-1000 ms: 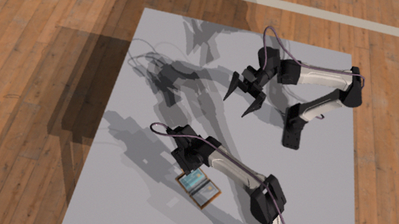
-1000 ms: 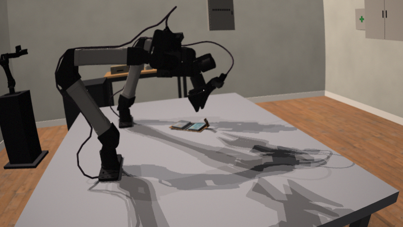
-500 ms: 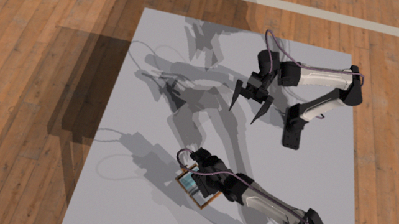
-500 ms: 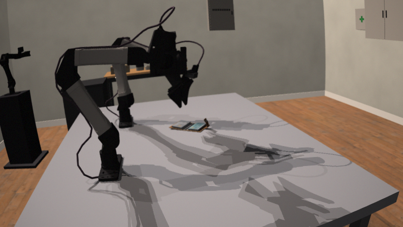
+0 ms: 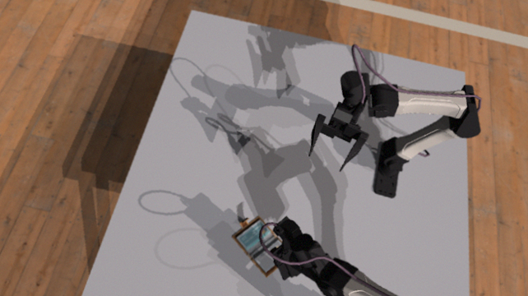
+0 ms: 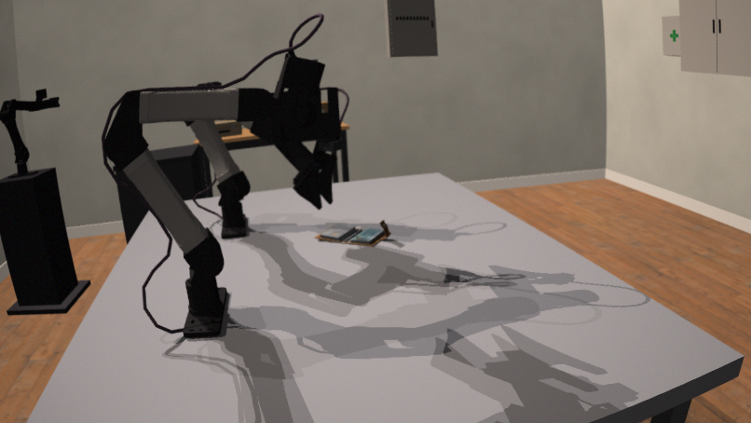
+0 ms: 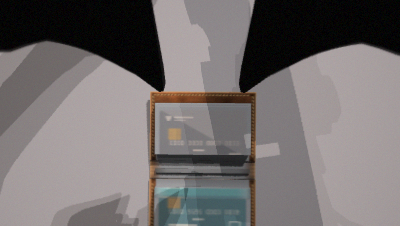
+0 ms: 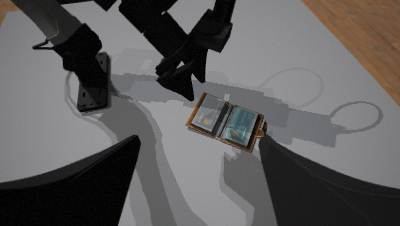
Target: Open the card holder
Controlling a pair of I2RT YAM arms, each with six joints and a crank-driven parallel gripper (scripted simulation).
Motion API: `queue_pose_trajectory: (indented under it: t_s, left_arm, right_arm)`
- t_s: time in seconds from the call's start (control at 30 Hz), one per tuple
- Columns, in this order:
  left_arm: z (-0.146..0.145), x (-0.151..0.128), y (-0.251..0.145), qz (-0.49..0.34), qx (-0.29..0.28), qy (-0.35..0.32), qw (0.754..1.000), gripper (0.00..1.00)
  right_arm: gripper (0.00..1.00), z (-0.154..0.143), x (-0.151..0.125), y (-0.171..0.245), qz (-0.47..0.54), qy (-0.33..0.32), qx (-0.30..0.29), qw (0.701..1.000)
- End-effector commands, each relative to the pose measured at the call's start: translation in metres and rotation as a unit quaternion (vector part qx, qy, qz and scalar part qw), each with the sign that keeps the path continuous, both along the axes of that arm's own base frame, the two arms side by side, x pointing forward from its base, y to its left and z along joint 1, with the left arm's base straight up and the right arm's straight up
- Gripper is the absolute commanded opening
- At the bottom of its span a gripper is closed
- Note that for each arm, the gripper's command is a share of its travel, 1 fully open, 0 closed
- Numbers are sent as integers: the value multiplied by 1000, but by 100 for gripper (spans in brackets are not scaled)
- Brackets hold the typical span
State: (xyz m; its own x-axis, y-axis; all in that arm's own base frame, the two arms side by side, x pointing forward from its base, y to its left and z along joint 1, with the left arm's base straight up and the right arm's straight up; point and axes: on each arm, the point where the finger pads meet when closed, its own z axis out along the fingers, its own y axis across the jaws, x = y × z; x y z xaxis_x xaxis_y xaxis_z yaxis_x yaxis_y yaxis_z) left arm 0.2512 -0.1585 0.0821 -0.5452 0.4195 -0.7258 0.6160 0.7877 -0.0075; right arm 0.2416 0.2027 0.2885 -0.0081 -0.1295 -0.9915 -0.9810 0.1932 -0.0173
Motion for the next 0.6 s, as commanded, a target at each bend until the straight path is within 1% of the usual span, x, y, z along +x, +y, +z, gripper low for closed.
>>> queue_pose_trajectory:
  t_s: [0.0, 0.07, 0.53, 0.57]
  left_arm:
    - [13, 9, -3, -4, -23, -40, 999, 60]
    - [8, 6, -2, -4, -18, -30, 999, 60]
    - [10, 9, -3, -3, -17, -30, 999, 60]
    - [10, 9, -3, -3, -17, -30, 999, 60]
  right_arm:
    - [100, -3, -10, 4, 14, 0, -3, 1000]
    - [100, -4, -10, 6, 11, 0, -6, 1000]
    - [100, -5, -10, 6, 11, 2, -6, 1000]
    - [100, 2, -8, 6, 12, -6, -2, 1000]
